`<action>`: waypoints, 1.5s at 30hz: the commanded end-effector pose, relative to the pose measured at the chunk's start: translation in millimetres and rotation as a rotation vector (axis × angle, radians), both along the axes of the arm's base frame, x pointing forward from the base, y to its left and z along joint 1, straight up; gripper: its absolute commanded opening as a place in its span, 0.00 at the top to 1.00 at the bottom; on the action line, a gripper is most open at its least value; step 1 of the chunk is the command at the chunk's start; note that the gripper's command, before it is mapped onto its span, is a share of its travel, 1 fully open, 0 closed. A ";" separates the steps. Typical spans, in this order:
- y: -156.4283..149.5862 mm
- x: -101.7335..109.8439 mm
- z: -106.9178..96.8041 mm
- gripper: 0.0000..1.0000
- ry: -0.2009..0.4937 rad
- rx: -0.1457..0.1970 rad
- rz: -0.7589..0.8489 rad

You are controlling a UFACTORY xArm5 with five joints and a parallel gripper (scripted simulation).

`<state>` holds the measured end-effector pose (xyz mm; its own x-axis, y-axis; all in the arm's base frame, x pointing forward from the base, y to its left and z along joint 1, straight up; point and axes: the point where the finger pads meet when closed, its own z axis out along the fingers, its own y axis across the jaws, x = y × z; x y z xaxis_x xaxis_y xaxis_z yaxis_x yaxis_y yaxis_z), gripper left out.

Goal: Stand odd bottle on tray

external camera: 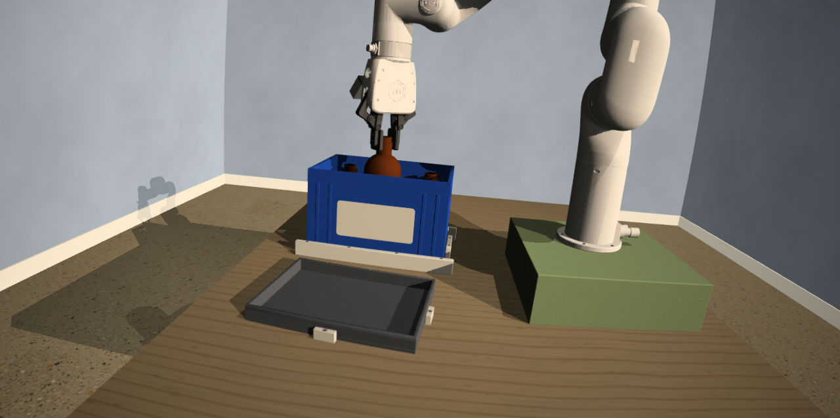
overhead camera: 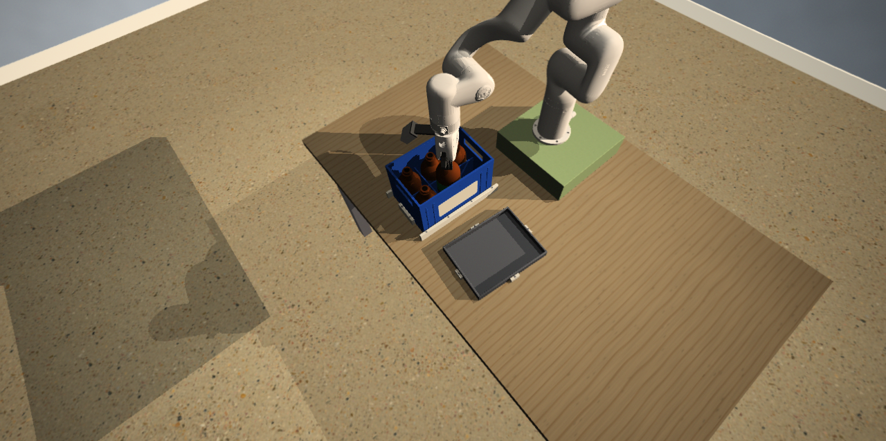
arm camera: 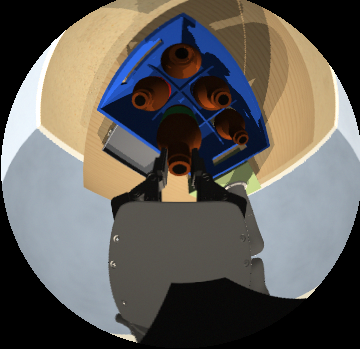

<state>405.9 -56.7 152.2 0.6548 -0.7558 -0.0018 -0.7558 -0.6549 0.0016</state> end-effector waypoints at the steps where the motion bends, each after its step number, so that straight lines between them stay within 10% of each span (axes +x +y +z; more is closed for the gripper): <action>1: -0.2 1.3 1.6 1.00 -0.004 -0.001 0.000; 45: -0.2 1.1 23.4 1.00 -0.004 -0.001 0.000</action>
